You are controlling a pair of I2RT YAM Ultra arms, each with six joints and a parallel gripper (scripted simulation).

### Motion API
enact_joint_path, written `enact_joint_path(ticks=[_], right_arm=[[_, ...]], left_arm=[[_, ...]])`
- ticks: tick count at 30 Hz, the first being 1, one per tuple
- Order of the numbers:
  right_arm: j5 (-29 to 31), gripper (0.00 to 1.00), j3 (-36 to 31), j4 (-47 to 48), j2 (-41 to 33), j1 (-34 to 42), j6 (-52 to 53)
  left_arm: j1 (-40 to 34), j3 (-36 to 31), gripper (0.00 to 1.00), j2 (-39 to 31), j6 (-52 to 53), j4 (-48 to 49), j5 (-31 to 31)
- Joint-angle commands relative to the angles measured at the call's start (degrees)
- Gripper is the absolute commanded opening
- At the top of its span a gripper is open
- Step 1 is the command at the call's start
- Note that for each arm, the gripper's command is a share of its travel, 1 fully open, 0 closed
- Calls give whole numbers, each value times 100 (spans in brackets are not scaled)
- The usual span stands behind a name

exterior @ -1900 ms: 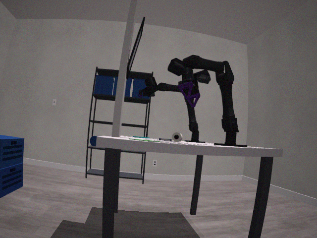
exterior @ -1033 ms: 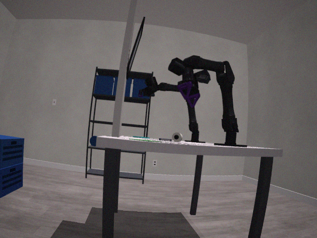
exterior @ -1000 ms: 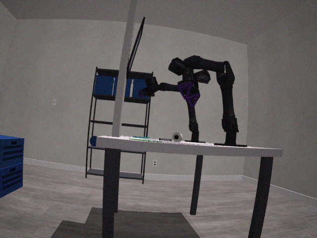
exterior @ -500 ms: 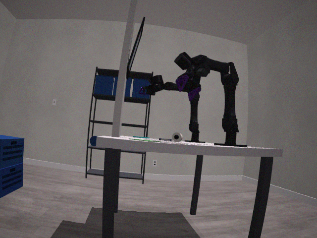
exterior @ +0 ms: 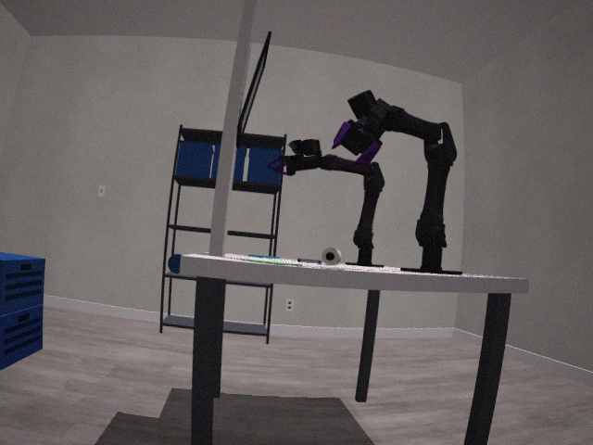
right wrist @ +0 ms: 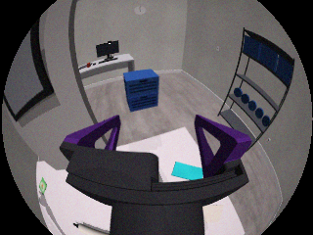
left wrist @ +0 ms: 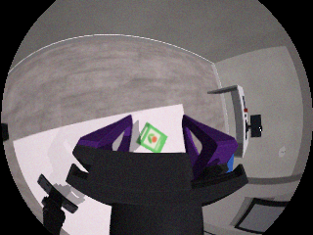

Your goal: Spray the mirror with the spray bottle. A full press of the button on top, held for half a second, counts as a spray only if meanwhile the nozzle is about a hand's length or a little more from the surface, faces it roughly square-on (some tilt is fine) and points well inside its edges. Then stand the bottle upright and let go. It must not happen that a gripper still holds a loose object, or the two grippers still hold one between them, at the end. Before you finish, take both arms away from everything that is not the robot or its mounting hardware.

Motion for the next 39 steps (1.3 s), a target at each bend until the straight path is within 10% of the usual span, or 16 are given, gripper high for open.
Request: enact_joint_path(ticks=[1,25,39], right_arm=[[-685,100,-267,268,-386,202,-124],[-3394,100,-1988,1201,-2103,1220,-451],[-3229,100,-1878,1013,-2258,1284,-360]], left_arm=[[103,-164,65,-457,1193,808,249],[471,-1534,65,-2136,5918,3596,1410],[479,-1541,65,-1977,5741,3937,1658]])
